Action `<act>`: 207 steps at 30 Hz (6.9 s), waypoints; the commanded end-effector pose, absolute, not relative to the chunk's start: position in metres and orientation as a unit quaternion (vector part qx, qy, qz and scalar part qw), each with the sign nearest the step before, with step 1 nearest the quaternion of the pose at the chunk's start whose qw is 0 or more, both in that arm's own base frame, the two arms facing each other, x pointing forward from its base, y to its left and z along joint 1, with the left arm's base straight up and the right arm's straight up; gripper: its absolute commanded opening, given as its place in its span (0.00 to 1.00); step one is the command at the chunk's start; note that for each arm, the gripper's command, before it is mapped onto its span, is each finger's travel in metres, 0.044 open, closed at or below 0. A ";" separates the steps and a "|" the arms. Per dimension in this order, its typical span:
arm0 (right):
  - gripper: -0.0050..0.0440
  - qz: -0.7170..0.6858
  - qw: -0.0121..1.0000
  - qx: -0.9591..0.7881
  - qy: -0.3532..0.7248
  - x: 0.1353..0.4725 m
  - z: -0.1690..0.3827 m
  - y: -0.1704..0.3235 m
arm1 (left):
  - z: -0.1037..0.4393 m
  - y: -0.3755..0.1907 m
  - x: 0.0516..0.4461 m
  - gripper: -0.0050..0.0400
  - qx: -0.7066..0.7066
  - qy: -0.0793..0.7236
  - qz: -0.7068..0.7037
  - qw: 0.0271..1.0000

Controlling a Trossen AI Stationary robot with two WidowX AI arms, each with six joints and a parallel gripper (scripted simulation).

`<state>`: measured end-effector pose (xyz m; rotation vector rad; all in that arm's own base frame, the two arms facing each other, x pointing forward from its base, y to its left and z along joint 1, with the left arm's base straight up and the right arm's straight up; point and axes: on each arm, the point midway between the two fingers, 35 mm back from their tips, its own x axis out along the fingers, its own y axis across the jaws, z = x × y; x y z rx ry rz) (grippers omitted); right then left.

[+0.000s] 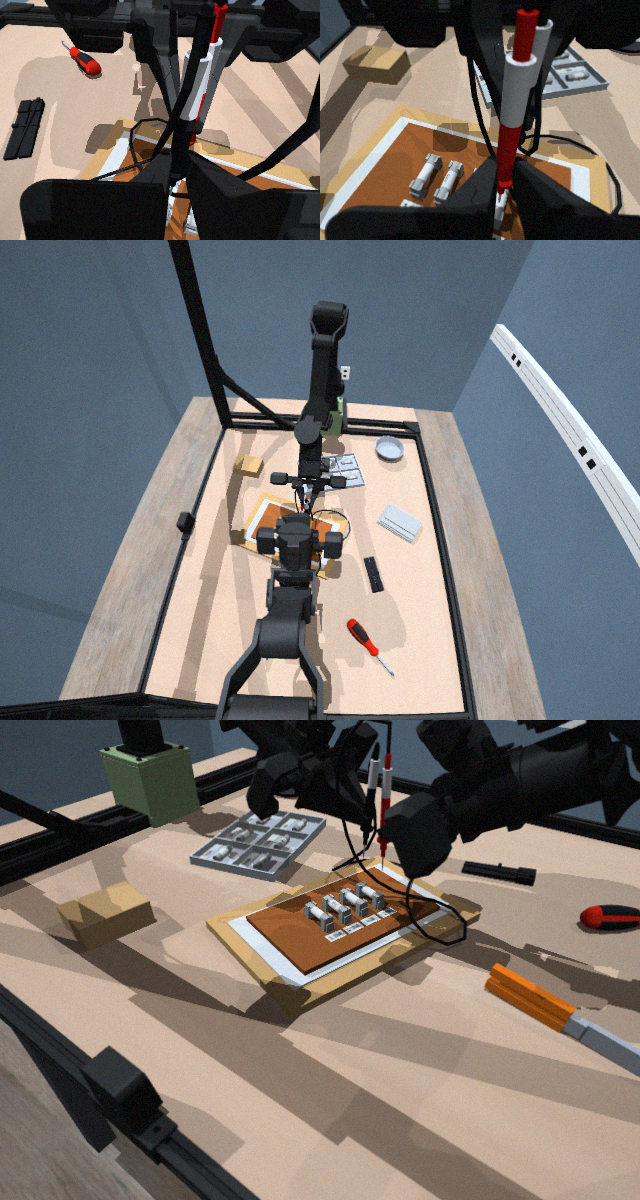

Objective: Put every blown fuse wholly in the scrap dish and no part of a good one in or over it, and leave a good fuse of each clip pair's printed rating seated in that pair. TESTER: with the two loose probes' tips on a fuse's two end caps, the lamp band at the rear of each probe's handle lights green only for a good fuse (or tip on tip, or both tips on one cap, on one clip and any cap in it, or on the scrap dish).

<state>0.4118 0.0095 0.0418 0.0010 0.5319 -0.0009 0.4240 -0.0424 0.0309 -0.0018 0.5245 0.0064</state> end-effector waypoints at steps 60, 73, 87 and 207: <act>0.00 -0.011 0.970 0.003 0.242 0.340 0.067 0.008 | 0.041 -0.037 0.327 0.00 -0.007 0.253 0.026 0.967; 0.00 -0.030 0.970 0.006 0.241 0.345 0.075 -0.023 | 0.046 -0.006 0.319 0.00 -0.016 0.253 0.061 0.965; 0.00 -0.048 0.969 0.010 0.243 0.349 0.082 -0.054 | 0.050 0.025 0.312 0.00 -0.025 0.253 0.096 0.962; 0.00 -0.072 0.691 0.089 0.714 0.248 -0.011 -0.061 | 0.087 0.246 0.257 0.00 -0.096 0.254 0.343 0.899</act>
